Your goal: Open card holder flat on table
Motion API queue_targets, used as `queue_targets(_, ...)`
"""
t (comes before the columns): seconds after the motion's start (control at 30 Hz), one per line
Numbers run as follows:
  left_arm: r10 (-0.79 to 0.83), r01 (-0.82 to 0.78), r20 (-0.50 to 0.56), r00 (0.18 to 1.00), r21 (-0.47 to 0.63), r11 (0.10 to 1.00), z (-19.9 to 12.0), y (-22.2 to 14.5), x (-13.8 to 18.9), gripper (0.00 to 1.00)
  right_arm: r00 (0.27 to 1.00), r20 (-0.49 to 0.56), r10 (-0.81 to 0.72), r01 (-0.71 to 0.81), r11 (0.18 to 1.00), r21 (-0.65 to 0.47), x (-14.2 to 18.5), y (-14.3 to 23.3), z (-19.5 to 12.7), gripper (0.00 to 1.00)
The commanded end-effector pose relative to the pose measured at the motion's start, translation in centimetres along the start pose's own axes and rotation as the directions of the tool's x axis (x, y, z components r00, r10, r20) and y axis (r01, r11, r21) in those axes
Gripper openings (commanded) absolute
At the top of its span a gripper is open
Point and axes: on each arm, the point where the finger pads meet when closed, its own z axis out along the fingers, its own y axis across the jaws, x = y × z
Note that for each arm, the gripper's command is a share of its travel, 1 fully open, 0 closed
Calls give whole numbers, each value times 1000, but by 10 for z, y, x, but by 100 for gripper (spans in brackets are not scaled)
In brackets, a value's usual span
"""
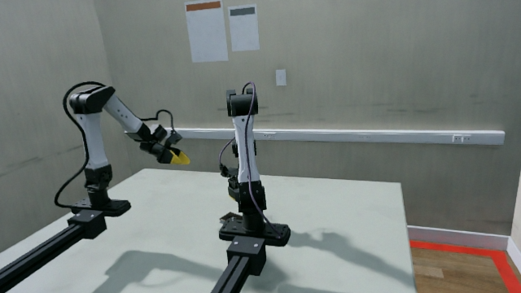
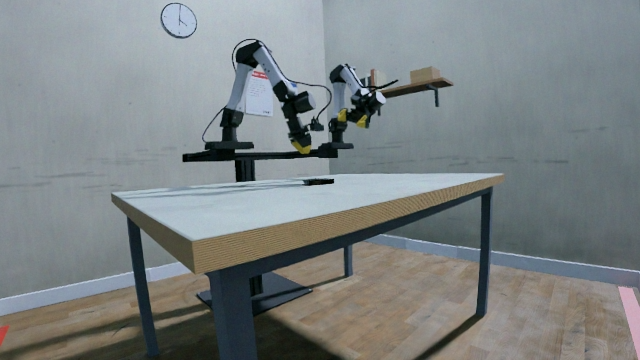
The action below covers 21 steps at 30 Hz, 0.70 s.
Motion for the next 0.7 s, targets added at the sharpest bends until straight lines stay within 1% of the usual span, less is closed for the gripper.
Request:
queue_targets(0.0,11,-12,-39,999,-26,1000,-4,7,7,100,998,-54,17,-17,1000,7,-3,-4,7,36)
queue_targets(0.03,11,-12,-39,999,-26,1000,-4,7,7,100,998,-54,17,-17,1000,7,-3,-4,7,36)
queue_targets(0.1,5,-7,-55,998,-35,999,-4,9,12,100,994,-103,23,-23,1000,5,-2,-5,16,36)
queue_targets(0.23,-17,12,-91,996,-52,999,-5,12,27,100,977,-214,21,-22,1000,1,-3,-6,44,36)
queue_targets(0.37,-46,39,-117,992,-63,997,-5,13,40,100,957,-289,8,-9,1000,-1,-5,-5,68,36)
queue_targets(0.53,-72,62,-124,990,-82,995,-6,19,49,100,938,-346,-10,9,1000,-4,-7,-2,91,36)
queue_targets(0.67,-83,72,-121,989,-91,993,-6,20,50,100,934,-356,-15,15,1000,-5,-8,-2,97,36)
